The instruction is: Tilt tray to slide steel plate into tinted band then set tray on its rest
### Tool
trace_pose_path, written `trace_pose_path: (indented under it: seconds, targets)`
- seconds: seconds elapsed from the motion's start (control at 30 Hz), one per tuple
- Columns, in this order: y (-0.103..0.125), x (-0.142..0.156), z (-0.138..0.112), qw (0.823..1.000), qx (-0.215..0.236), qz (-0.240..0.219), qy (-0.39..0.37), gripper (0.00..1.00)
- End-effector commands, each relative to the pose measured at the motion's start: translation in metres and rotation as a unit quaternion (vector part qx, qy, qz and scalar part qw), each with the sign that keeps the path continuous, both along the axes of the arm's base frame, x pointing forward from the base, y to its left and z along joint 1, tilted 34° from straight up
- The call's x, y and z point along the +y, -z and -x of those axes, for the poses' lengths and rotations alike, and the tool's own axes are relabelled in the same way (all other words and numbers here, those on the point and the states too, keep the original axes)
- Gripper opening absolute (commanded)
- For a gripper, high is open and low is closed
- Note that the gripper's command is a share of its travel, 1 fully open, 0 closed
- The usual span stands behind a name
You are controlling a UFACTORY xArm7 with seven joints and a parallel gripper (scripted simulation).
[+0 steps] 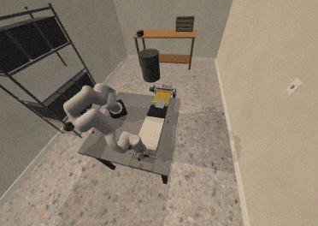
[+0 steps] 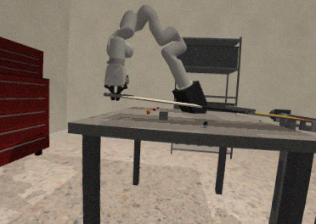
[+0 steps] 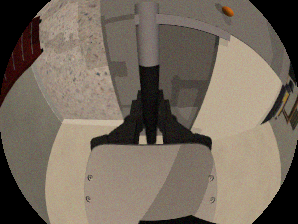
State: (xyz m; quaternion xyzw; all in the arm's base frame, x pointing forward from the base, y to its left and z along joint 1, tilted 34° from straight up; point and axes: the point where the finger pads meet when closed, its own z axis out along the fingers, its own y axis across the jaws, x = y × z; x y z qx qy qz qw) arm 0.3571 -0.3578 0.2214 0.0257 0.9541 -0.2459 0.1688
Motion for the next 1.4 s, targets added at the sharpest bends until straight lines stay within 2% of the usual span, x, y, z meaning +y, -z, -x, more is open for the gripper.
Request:
trace_pose_path:
  seconds: [0.0,0.5,0.63,0.7,0.73,0.83,0.9,1.37]
  targets:
    - [0.009,-0.007,-0.005,1.000,-0.001,-0.003,0.001,0.00]
    - [0.004,-0.004,-0.003,1.000,-0.001,-0.003,0.001,0.00]
    - [-0.046,0.033,0.016,1.000,-0.001,-0.003,0.001,0.00]
    - [-0.061,0.044,0.022,1.000,-0.001,-0.003,0.001,0.00]
    - [-0.057,0.041,0.020,1.000,-0.001,-0.003,0.001,0.00]
    - [-0.017,0.011,0.005,1.000,-0.001,-0.003,0.001,0.00]
    - [-0.002,0.000,-0.001,1.000,-0.001,-0.003,0.001,0.00]
    - [0.004,-0.004,-0.003,1.000,-0.001,-0.003,0.001,0.00]
